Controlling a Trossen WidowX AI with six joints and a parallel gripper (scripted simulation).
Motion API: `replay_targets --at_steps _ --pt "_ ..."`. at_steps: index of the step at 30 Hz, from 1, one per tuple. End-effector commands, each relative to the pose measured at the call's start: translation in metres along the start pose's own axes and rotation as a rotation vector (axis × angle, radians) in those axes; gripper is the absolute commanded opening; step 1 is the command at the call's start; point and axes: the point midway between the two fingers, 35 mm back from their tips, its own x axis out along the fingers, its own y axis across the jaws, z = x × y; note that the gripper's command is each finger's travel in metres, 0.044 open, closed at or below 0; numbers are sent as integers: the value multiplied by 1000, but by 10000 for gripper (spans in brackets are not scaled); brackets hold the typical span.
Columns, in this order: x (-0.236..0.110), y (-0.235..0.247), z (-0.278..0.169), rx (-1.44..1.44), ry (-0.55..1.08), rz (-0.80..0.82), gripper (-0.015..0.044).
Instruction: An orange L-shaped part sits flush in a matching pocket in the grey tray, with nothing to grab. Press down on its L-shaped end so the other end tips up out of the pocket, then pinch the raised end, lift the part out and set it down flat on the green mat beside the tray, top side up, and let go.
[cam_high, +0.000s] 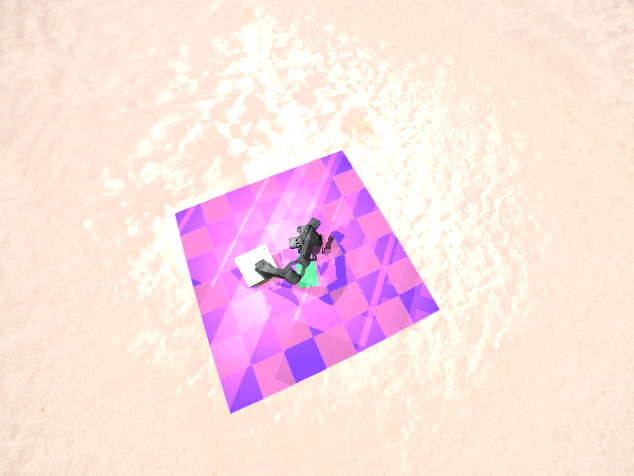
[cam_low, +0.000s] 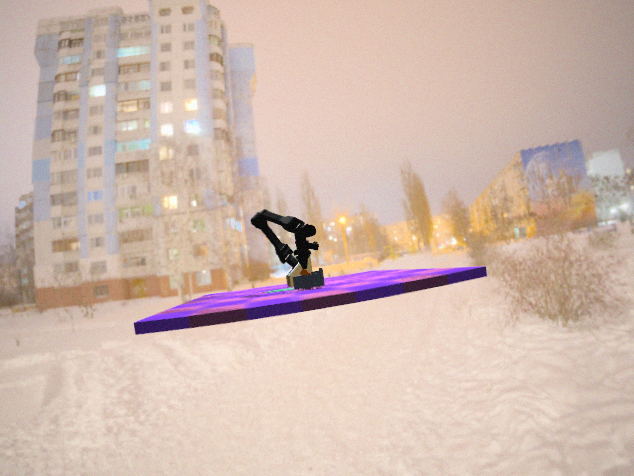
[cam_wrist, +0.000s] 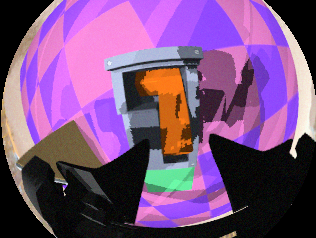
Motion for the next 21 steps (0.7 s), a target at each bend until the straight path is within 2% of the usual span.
replay_targets --at_steps 1,18,21 --pt "10 2 0 -11 9 2 280" --pt "29 3 -1 -11 11 1 280" --pt "26 1 -1 -1 4 1 201"
